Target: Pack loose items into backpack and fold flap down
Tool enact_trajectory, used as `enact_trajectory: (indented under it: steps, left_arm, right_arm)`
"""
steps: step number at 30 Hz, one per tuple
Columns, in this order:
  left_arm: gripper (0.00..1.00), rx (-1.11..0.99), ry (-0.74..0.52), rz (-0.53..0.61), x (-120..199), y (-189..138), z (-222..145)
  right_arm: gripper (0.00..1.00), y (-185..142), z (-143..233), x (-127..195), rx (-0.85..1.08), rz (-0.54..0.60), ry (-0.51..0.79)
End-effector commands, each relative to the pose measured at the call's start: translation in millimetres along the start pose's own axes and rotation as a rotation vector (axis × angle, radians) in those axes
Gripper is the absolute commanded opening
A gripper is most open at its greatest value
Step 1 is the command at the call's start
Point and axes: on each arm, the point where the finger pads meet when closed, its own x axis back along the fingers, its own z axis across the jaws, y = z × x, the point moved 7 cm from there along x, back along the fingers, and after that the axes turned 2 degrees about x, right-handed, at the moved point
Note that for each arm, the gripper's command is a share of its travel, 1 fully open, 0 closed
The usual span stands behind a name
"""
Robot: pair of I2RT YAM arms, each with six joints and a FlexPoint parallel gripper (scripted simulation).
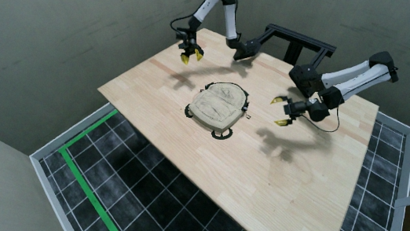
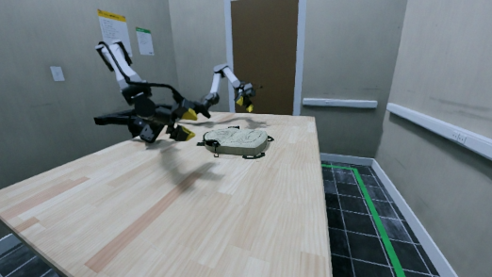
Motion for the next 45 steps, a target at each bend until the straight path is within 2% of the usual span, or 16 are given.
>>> enact_trajectory:
  steps: [1, 11, 13, 18, 23, 30, 31, 43, 45]
  left_arm:
    - [0.9, -0.019, 0.076, 0.025, 26.5, 8.1, 13.2]
    - [0.9, -0.035, 0.284, -0.003, 89.0, 28.5, 47.4]
    - [0.9, -0.035, 0.284, -0.003, 89.0, 28.5, 47.4]
    - [0.9, -0.044, 0.388, -0.018, 119.2, 38.9, 64.4]
    - [0.9, -0.055, 0.478, -0.041, 147.9, 50.2, 80.3]
    - [0.9, -0.052, 0.564, -0.03, 167.4, 57.5, 102.7]
    - [0.9, -0.055, 0.588, -0.035, 174.0, 59.9, 106.2]
    - [0.9, -0.085, 0.848, -0.082, 238.6, 87.9, 156.0]
    - [0.9, -0.084, 0.861, -0.084, 243.2, 89.8, 160.3]
  right_arm:
    - [0.9, 20.5, -15.5, 22.4, 0.053, 0.018, -0.166]
    - [0.9, 51.7, -55.3, 50.7, 0.129, 0.076, -0.481]
    - [0.9, 51.7, -55.3, 50.7, 0.129, 0.076, -0.481]
    - [0.9, 68.3, -76.2, 67.6, 0.178, 0.098, -0.65]
    - [0.9, 68.9, -80.6, 69.7, 0.175, 0.102, -0.656]
    - [0.9, 64.8, -77.1, 63.9, 0.168, 0.113, -0.632]
    - [0.9, 68.9, -72.4, 71.2, 0.176, 0.096, -0.652]
    - [0.9, 64.3, -67.2, 67.6, 0.169, 0.098, -0.646]
    - [0.9, 66.1, -67.1, 68.9, 0.171, 0.096, -0.648]
